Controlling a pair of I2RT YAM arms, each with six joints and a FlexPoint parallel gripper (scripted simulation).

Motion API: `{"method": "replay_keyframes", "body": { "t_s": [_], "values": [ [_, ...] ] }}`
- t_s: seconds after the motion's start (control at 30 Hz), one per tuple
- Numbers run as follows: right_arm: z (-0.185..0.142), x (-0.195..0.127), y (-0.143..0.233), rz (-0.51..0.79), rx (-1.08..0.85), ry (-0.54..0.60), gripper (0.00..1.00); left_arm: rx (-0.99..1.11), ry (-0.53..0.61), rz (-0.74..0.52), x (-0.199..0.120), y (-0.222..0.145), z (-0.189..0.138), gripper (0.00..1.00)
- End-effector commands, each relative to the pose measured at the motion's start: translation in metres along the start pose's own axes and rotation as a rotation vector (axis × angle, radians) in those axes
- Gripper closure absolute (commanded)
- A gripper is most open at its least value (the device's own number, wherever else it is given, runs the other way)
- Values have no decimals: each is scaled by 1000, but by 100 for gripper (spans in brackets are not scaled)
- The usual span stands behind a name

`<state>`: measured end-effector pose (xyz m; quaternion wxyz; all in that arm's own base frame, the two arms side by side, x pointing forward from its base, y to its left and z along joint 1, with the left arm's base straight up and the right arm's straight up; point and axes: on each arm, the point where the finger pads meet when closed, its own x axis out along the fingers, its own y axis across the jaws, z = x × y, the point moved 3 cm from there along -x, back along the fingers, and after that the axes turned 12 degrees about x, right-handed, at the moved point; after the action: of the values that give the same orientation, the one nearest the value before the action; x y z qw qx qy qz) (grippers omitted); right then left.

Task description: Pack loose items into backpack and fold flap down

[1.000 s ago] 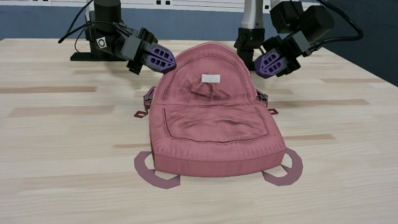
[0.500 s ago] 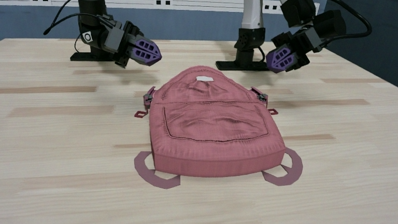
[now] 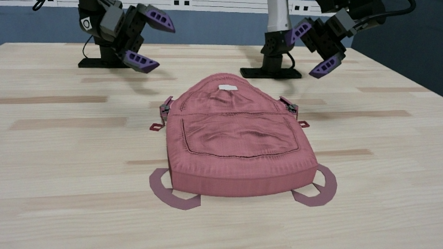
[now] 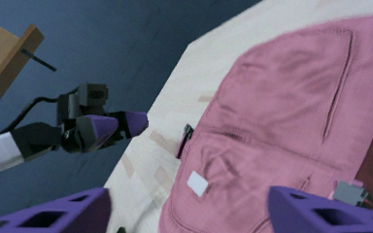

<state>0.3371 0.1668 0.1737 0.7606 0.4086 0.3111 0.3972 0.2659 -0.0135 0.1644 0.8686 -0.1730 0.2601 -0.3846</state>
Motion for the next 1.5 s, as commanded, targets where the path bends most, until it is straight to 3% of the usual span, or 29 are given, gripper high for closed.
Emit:
{"method": "replay_keyframes", "body": {
  "t_s": [0.0,0.2,0.33,0.5,0.77,0.87,1.1,1.23,1.47],
  "values": [
    [27,-21,20,-103,-97,-93,10,64,-48,126,-4,-6,28,10],
    [54,-51,47,-226,-212,-219,10,219,-156,297,-13,-28,88,10],
    [60,-58,58,-258,-252,-251,10,220,-177,350,-10,-28,87,10],
    [86,-86,77,-368,-344,-367,10,353,-279,490,-19,-50,140,10],
    [121,-121,109,-530,-495,-530,10,487,-367,690,-21,-62,190,10],
    [127,-124,109,-557,-507,-544,10,487,-367,690,-21,-62,190,10],
    [160,-154,133,-705,-636,-686,10,613,-473,875,-26,-77,241,10],
    [180,-170,149,-758,-711,-775,10,610,-474,890,-31,-69,245,10],
    [176,-167,133,-777,-689,-733,10,620,-484,878,-32,-74,246,10]
  ]
}}
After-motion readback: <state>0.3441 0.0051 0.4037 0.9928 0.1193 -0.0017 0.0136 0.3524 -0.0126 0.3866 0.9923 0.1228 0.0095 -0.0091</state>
